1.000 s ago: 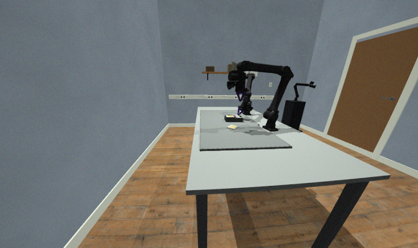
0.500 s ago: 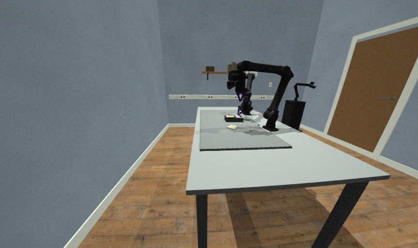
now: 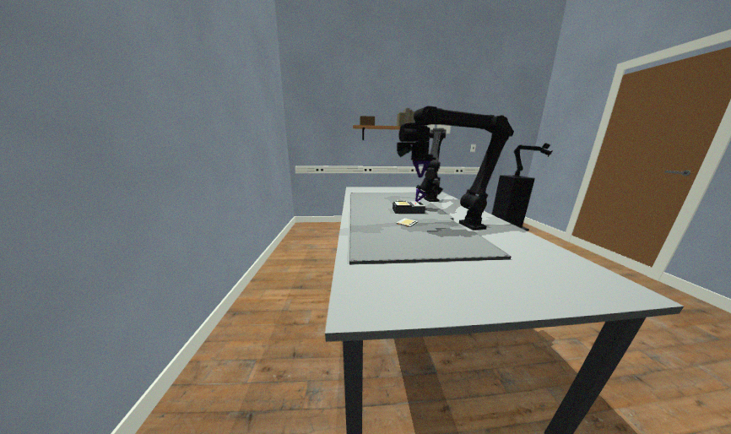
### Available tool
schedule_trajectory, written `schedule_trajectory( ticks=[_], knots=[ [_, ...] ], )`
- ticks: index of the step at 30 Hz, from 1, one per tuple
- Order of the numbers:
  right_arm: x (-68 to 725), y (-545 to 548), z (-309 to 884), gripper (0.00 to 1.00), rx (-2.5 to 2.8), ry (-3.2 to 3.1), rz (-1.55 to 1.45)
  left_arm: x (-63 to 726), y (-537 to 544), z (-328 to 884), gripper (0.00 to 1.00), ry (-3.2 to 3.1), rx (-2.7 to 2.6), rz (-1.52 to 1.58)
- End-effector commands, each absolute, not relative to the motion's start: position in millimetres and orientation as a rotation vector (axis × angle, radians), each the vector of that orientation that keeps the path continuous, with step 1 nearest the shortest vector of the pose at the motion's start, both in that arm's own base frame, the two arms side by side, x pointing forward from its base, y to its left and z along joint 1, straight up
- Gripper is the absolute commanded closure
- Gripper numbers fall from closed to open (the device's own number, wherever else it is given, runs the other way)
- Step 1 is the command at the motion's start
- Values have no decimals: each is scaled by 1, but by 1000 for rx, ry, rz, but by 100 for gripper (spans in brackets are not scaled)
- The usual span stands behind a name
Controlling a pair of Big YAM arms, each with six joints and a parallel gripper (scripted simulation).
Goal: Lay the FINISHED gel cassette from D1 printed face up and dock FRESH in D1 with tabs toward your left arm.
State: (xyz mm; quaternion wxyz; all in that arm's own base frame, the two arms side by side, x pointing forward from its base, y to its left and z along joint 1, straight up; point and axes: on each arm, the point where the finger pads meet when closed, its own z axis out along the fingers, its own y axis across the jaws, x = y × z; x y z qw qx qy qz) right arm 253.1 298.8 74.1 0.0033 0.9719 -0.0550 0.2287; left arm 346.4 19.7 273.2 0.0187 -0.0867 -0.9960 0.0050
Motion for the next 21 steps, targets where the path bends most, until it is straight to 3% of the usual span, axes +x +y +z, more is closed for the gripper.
schedule_trajectory(
  ticks=[1, 21],
  knots=[
    [245, 296, 60, 100, 3042, -158, 684, 358, 22, 293, 100, -3131, -258, 0],
    [241, 292, 53, 100, 3042, -158, 684, 358, 22, 293, 100, -3131, -258, 0]
  ],
)
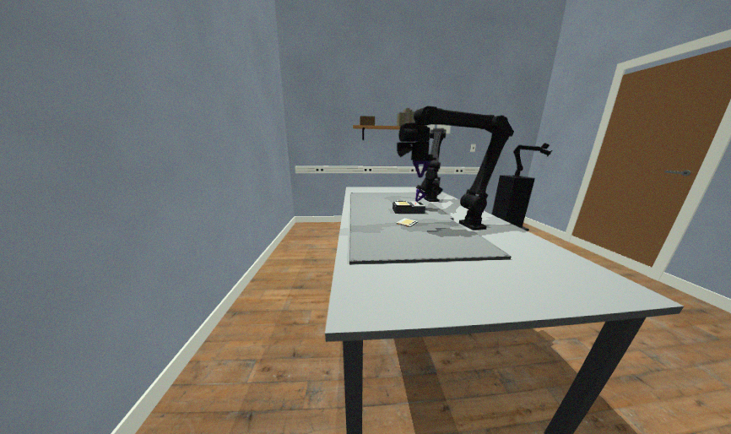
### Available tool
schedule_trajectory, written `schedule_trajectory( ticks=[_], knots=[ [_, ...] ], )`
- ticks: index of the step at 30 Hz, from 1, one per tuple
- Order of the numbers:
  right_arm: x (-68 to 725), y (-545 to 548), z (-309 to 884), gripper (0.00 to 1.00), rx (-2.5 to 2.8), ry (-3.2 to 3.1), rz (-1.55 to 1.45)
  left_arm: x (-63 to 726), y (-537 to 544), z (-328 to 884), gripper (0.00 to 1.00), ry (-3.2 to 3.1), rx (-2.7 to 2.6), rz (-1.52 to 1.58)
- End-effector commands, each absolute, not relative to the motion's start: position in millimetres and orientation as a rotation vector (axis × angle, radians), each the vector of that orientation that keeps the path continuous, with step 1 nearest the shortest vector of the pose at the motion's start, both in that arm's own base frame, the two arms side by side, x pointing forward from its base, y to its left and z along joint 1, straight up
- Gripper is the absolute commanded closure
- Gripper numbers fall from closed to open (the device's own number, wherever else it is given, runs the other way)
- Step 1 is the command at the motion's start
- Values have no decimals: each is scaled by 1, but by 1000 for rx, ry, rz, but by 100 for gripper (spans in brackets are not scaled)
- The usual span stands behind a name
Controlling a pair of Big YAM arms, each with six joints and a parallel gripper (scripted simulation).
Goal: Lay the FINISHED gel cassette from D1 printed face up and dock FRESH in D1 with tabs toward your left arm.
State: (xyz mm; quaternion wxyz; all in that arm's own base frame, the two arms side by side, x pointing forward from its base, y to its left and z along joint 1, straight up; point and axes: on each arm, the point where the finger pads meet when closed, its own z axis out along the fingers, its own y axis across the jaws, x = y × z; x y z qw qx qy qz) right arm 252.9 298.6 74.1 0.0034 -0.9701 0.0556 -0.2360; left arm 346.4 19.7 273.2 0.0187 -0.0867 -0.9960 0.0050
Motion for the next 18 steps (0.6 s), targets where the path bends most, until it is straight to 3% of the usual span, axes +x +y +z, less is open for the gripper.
schedule_trajectory(
  ticks=[1, 18],
  knots=[
    [241, 292, 53, 100, -3080, 160, -693, 358, 22, 293, 100, -3131, -258, 0],
    [238, 289, 47, 100, -3080, 160, -693, 358, 22, 293, 100, -3131, -258, 0]
  ],
)
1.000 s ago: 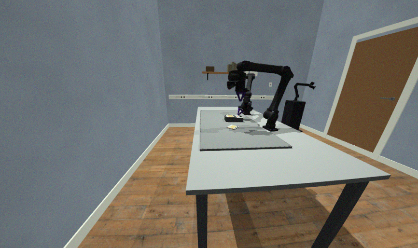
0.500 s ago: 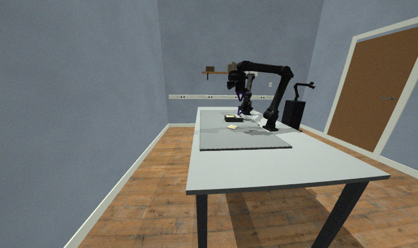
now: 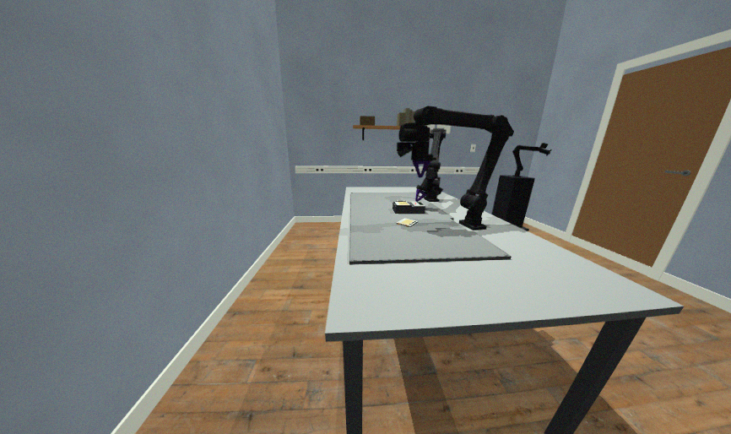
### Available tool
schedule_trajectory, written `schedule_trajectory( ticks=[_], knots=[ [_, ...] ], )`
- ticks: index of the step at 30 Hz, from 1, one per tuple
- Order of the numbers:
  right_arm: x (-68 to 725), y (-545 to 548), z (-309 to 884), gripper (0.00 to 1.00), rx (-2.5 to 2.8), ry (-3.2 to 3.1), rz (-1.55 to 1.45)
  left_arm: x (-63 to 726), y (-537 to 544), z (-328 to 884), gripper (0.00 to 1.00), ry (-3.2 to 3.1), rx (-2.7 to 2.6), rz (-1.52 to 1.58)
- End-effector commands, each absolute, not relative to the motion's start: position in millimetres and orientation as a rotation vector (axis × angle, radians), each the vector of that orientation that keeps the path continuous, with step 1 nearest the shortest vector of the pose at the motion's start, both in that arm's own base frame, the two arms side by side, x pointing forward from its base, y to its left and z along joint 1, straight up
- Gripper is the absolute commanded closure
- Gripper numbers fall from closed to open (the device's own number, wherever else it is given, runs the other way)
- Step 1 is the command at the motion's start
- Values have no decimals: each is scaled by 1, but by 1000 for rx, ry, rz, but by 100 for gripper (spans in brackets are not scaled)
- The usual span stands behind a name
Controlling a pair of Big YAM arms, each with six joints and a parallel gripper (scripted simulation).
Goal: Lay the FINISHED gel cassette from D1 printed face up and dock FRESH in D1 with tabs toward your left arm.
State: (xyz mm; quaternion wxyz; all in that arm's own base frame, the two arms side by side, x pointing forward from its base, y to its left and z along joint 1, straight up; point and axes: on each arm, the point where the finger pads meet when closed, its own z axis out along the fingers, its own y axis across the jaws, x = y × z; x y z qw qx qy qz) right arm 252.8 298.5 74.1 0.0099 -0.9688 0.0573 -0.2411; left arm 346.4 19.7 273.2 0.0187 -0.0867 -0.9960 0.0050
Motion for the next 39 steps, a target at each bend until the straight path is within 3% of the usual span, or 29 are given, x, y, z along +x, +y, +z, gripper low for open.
schedule_trajectory(
  ticks=[1, 39],
  knots=[
    [238, 289, 47, 100, -3080, 160, -693, 358, 22, 293, 100, -3131, -258, 0],
    [233, 283, 35, 100, -3080, 160, -693, 358, 22, 293, 100, -3131, -258, 0]
  ],
)
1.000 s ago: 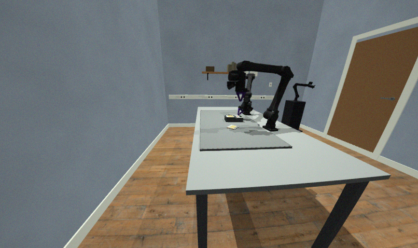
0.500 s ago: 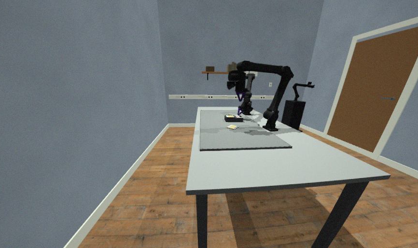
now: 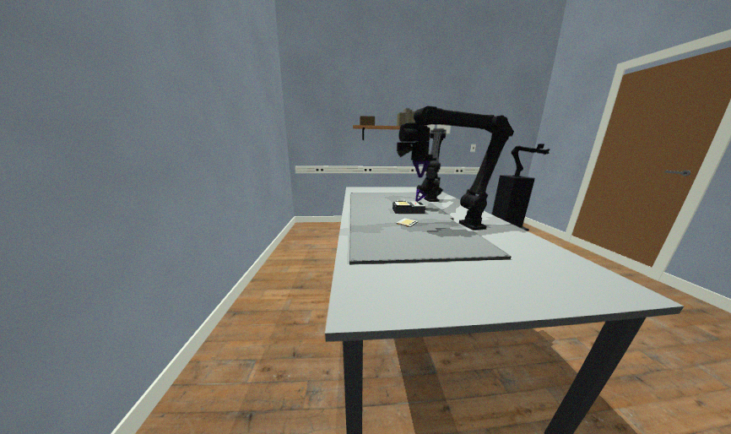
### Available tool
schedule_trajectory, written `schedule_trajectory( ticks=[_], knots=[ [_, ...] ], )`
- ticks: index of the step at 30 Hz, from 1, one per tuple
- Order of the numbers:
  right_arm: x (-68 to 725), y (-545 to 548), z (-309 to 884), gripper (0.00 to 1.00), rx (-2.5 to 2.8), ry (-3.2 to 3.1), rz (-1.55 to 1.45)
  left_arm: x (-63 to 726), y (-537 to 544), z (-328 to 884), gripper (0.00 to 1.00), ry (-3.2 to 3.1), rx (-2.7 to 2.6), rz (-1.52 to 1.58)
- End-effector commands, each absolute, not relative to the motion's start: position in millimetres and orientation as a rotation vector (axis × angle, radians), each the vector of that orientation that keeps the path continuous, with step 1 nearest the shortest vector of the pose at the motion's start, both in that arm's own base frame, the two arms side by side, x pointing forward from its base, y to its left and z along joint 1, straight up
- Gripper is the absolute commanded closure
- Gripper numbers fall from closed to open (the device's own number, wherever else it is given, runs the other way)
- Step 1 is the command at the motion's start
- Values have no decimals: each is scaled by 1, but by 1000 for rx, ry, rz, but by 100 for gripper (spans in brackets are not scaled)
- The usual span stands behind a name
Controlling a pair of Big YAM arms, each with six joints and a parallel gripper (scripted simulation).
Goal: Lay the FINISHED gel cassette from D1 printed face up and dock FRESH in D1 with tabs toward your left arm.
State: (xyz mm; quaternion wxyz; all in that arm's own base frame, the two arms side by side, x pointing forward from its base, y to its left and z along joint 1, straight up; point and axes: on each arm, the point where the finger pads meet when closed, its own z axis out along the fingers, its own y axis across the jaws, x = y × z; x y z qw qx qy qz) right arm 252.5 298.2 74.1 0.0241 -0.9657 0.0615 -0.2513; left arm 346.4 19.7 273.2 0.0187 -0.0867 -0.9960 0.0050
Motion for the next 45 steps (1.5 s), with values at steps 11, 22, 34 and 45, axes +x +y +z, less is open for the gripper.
schedule_trajectory(
  ticks=[11, 22, 34, 45],
  knots=[
    [232, 281, 32, 100, -3080, 160, -693, 358, 22, 293, 100, -3131, -258, 0],
    [231, 279, 28, 100, -3080, 160, -693, 358, 22, 293, 100, -3131, -258, 0],
    [229, 277, 24, 100, -3080, 160, -693, 358, 22, 293, 100, -3131, -258, 0],
    [228, 275, 20, 100, -3080, 160, -693, 358, 22, 293, 100, -3131, -258, 0]
  ],
)
